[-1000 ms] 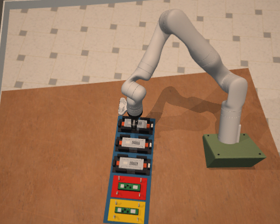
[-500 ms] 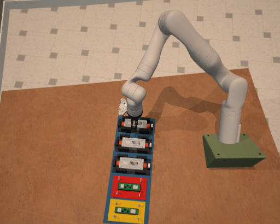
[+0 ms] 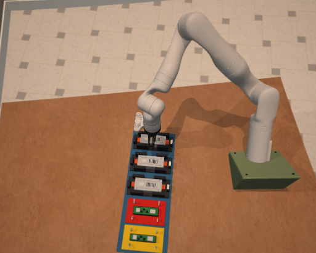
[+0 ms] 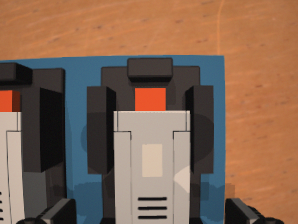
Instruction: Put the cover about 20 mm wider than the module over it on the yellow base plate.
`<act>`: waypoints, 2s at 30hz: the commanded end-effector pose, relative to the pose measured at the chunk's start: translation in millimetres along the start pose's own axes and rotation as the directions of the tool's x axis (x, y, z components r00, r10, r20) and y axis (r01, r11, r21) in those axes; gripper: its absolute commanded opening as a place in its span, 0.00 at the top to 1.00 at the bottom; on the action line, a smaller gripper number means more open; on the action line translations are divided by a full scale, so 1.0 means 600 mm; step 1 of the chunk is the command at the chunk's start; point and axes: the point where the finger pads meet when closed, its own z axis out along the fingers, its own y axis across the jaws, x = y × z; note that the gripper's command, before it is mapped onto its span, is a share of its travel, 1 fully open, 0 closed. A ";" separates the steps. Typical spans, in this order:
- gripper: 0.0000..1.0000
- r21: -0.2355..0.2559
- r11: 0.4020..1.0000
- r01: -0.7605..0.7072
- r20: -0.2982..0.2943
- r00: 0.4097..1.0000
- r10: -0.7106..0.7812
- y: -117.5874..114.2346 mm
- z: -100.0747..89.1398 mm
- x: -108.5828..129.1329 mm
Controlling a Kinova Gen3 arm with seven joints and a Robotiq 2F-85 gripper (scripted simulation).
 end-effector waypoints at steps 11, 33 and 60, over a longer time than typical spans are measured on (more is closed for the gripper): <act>0.00 0.001 1.000 0.000 -0.002 1.000 0.000 -0.001 0.010 0.001; 0.00 0.001 1.000 0.000 -0.002 1.000 0.000 -0.001 0.034 0.001; 0.00 0.001 1.000 0.000 -0.002 1.000 0.000 -0.001 0.060 0.001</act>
